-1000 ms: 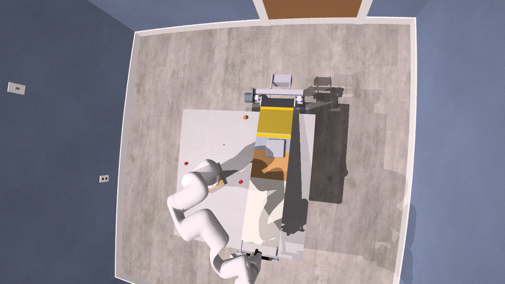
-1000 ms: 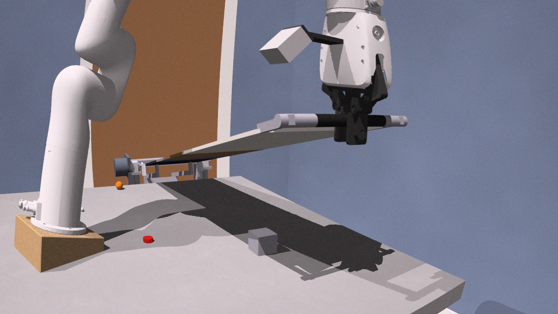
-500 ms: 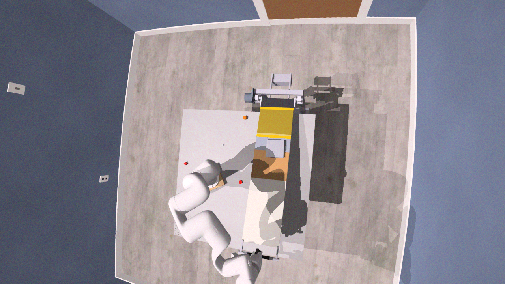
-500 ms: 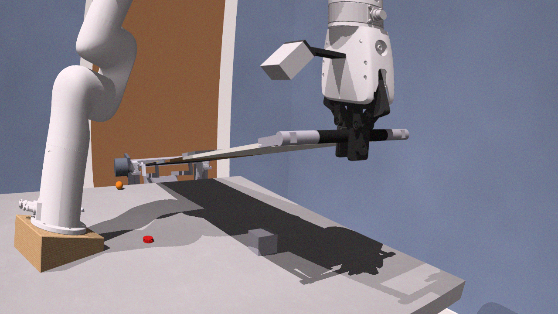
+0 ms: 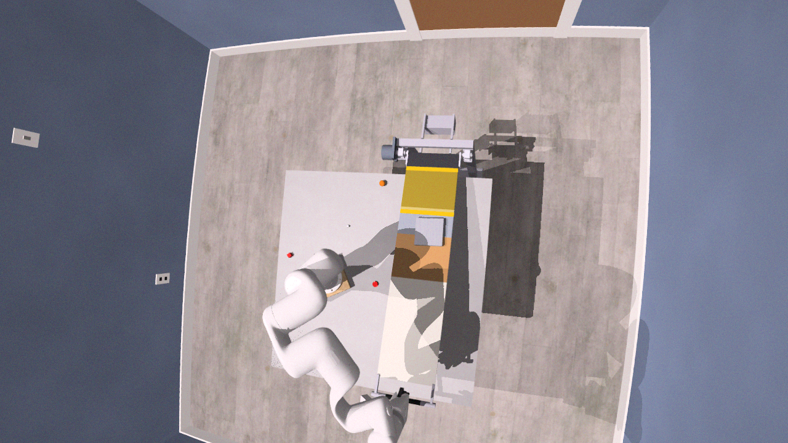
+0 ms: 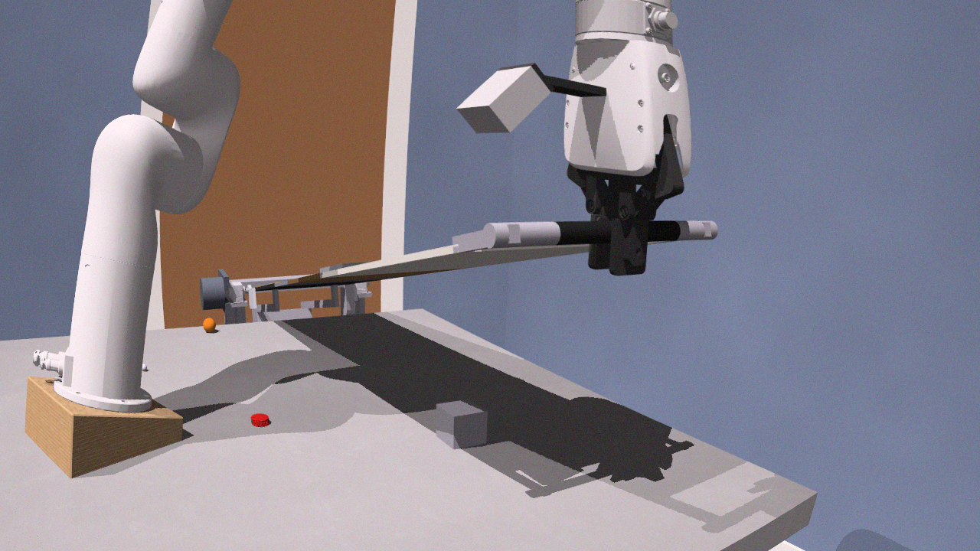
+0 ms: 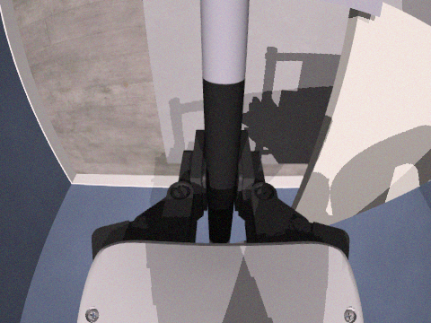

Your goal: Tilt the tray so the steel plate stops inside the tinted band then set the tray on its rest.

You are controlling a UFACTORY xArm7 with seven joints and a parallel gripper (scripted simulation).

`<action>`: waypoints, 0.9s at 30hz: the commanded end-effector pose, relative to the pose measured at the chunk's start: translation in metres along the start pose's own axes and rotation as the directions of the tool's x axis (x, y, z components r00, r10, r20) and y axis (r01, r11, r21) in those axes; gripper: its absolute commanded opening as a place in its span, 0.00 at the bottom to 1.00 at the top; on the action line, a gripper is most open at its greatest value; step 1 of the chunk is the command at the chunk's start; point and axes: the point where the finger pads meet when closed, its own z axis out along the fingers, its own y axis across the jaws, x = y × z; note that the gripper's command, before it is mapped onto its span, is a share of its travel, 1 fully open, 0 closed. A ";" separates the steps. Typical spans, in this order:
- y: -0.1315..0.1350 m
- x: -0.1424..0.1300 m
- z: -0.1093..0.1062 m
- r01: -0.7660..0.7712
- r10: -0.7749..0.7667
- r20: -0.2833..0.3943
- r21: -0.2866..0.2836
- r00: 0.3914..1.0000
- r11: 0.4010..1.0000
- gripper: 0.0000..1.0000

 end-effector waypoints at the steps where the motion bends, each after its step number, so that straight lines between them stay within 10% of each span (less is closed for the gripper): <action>1: 0.017 -0.001 -0.064 0.001 -0.001 0.006 0.006 1.000 1.000 0.00; 7: -0.004 -0.001 0.010 0.001 -0.001 0.006 0.006 1.000 1.000 0.00; 27: -0.006 -0.001 0.016 0.001 -0.001 0.006 0.006 1.000 1.000 0.00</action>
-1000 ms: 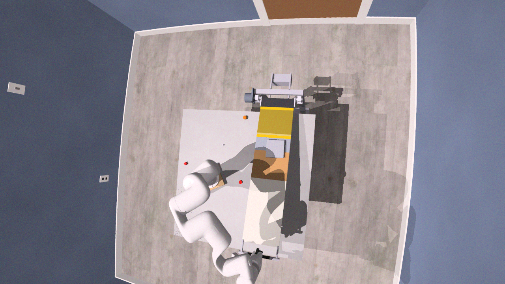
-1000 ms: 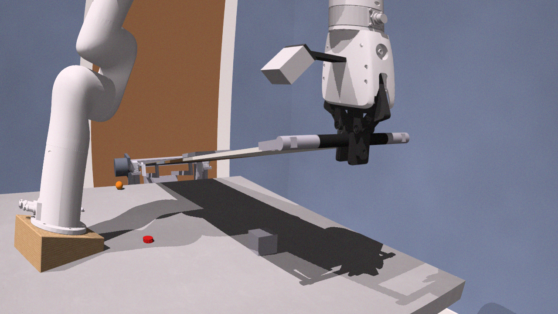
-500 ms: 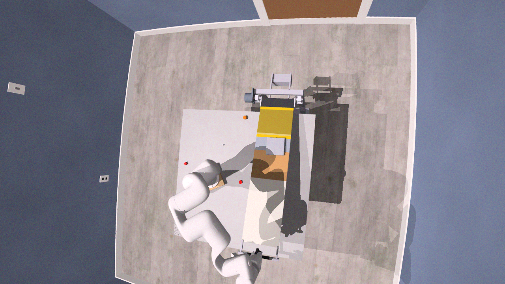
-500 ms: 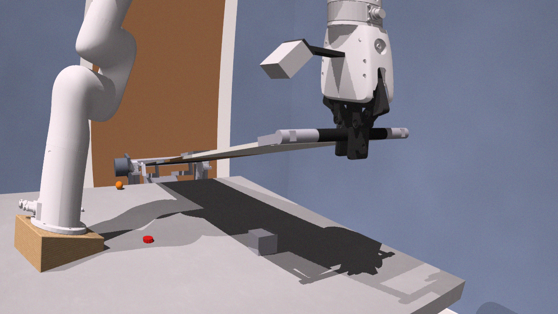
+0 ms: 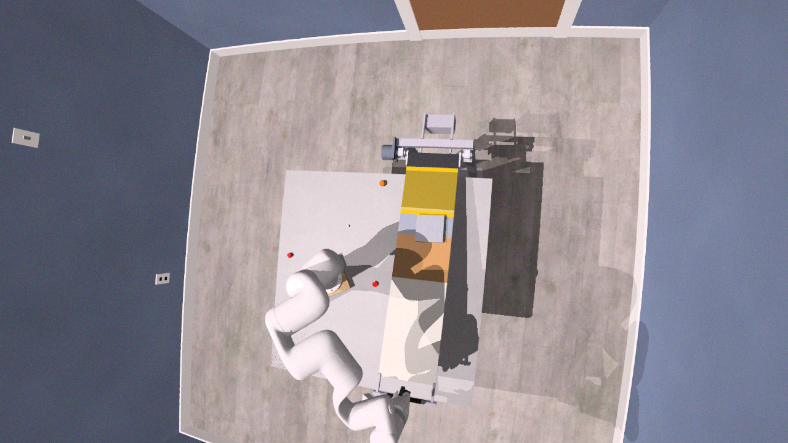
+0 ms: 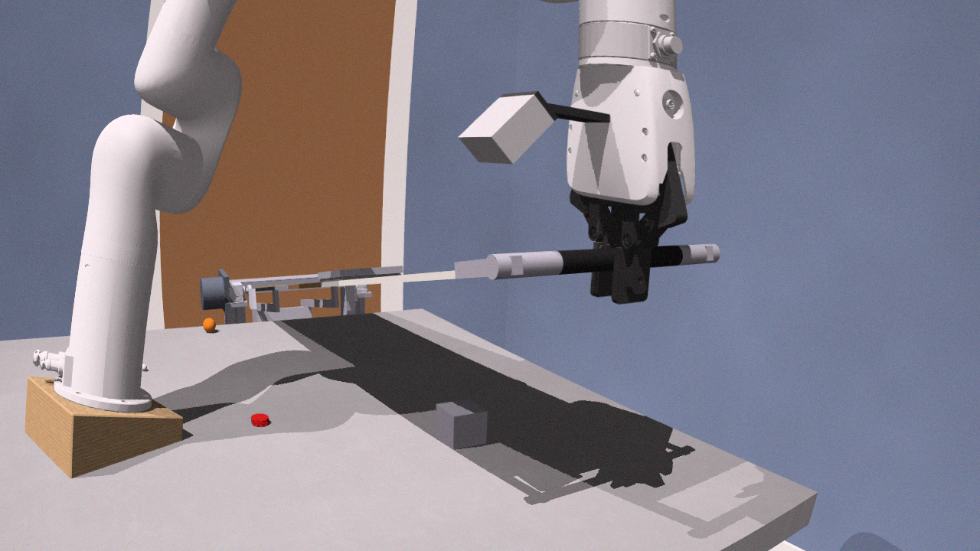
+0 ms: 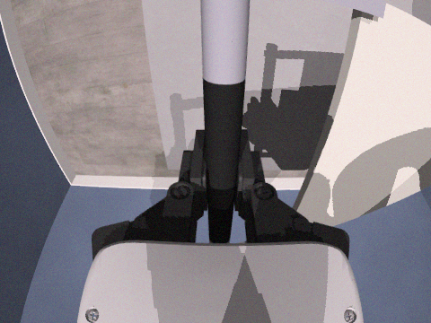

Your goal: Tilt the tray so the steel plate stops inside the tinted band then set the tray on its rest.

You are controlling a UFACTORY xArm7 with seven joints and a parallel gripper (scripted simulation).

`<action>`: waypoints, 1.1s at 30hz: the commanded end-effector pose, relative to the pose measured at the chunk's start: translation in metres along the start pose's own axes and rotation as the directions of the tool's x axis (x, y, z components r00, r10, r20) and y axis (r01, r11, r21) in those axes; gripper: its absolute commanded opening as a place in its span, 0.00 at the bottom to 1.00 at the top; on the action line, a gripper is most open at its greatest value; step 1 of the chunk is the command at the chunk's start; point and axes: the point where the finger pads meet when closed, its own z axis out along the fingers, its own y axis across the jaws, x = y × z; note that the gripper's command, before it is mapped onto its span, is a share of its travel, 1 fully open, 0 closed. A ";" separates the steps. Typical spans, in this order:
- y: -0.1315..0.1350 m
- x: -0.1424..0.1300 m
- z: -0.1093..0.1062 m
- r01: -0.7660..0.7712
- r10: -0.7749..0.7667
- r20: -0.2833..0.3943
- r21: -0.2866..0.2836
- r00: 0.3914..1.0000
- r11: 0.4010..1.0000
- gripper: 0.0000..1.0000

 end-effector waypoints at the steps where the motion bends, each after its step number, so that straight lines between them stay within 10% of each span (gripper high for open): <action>1: -0.001 -0.001 -0.003 0.000 0.000 0.004 0.005 1.000 1.000 0.00; 19: 0.000 -0.001 -0.007 0.000 0.000 0.004 0.005 1.000 1.000 0.00; 25: 0.021 -0.001 -0.083 0.000 0.000 0.004 0.005 1.000 1.000 0.00; 30: 0.002 -0.001 -0.014 0.000 0.000 0.004 0.005 1.000 1.000 0.00; 33: 0.000 -0.001 -0.009 0.000 0.000 0.004 0.005 1.000 1.000 0.00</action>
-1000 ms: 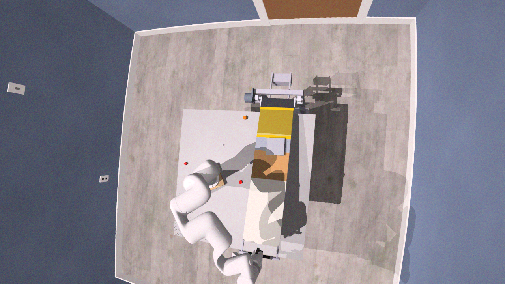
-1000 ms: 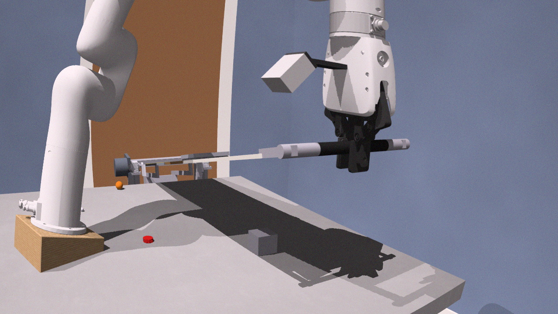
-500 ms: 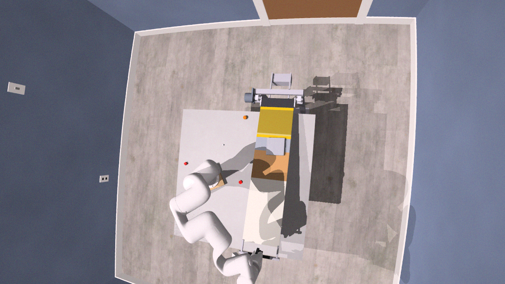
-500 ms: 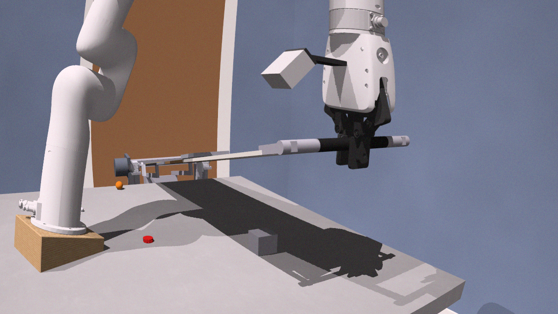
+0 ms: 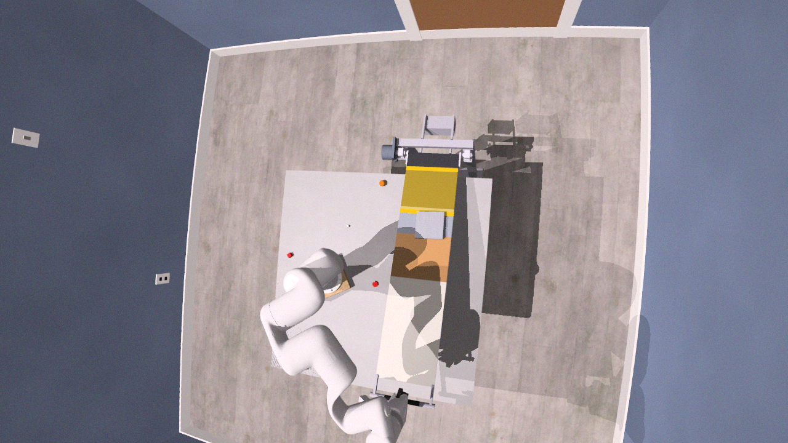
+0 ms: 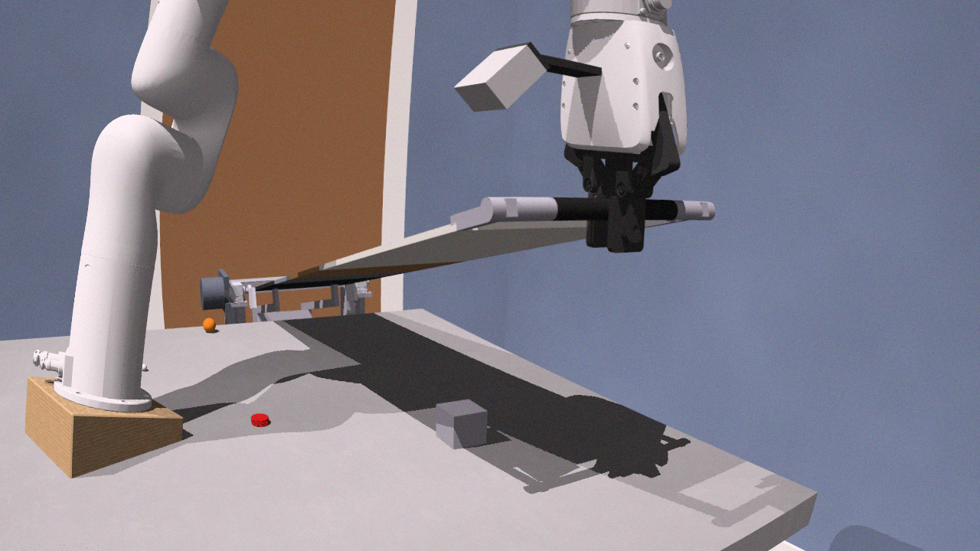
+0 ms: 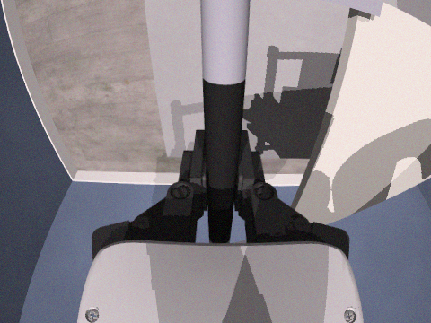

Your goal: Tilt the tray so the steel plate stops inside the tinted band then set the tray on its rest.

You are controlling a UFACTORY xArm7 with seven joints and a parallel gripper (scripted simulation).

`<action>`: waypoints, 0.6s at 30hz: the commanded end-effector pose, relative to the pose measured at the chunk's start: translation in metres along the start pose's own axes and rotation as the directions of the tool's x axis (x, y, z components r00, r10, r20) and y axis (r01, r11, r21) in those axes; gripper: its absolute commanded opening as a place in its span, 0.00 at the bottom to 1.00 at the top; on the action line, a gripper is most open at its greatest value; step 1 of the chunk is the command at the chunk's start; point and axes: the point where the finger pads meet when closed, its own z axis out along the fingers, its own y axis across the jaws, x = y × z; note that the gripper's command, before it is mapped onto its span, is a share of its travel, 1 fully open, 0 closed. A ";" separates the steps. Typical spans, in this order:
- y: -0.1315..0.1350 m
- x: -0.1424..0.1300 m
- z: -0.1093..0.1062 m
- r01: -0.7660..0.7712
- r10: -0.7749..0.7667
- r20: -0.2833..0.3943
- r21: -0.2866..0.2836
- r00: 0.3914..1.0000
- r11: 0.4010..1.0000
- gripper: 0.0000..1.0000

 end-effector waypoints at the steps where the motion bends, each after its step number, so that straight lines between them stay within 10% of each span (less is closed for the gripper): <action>1: -0.008 -0.001 0.026 0.000 0.000 0.001 0.000 1.000 1.000 0.00; 4: -0.009 -0.001 0.030 0.000 0.000 0.001 0.000 1.000 1.000 0.00; 9: 0.009 -0.001 -0.039 0.000 0.000 0.001 0.000 1.000 1.000 0.00; 14: -0.009 -0.001 0.030 0.000 0.000 0.001 0.000 1.000 1.000 0.00; 18: -0.010 -0.001 0.035 0.000 0.000 0.001 0.000 1.000 1.000 0.00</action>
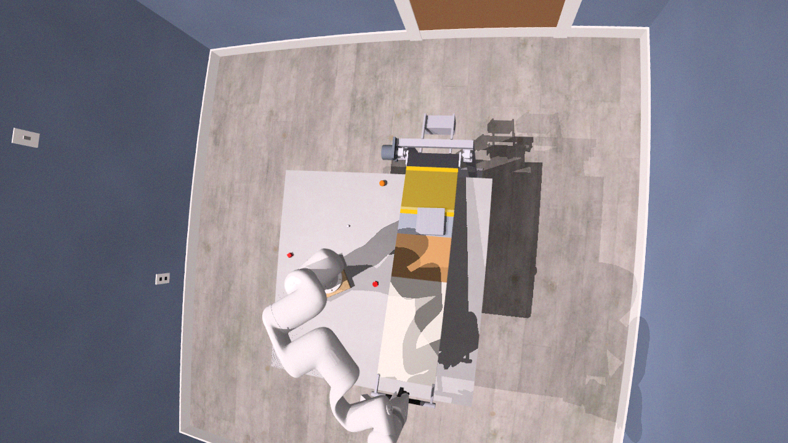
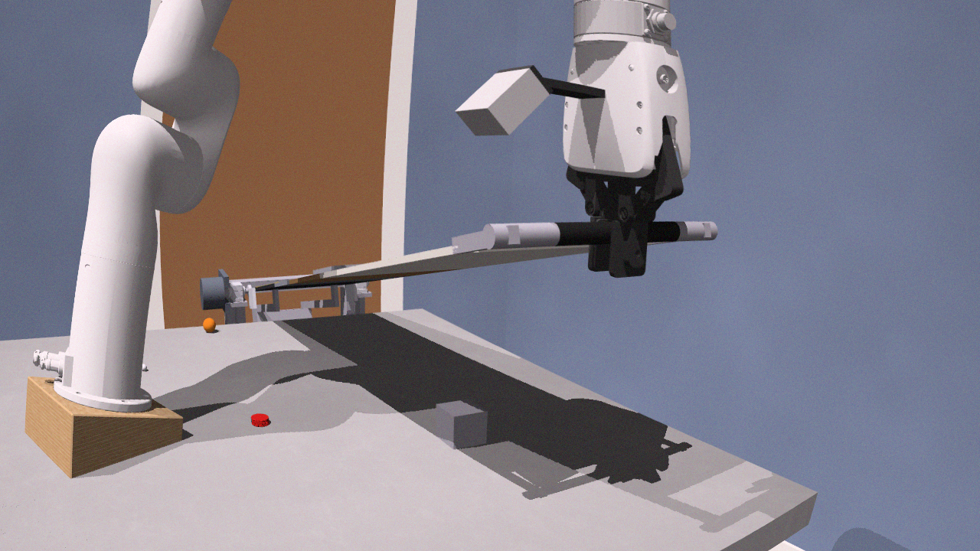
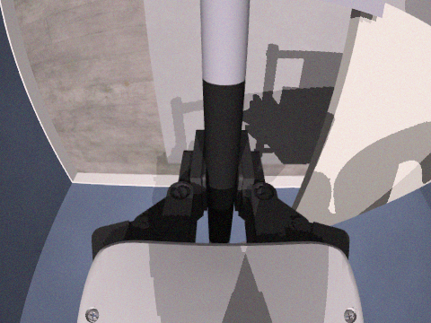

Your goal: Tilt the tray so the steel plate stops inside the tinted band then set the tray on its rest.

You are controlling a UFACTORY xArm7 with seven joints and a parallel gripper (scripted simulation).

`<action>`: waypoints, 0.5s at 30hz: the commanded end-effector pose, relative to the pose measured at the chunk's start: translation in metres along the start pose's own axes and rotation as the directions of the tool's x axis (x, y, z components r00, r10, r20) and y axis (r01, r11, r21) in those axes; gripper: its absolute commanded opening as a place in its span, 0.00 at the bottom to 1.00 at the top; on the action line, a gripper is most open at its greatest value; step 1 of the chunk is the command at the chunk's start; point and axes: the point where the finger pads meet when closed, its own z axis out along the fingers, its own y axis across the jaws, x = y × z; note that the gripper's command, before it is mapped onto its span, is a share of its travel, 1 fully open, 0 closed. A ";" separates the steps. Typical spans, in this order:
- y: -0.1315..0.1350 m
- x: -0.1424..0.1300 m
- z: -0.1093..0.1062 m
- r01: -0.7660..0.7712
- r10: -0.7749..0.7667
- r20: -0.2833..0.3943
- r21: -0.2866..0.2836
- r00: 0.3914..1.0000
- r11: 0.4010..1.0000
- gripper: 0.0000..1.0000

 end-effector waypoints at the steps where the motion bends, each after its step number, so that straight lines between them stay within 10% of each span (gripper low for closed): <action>1: -0.006 -0.002 0.018 0.001 -0.001 0.002 0.000 1.000 1.000 0.00; 15: -0.007 -0.002 0.024 0.001 -0.001 0.002 0.000 1.000 1.000 0.00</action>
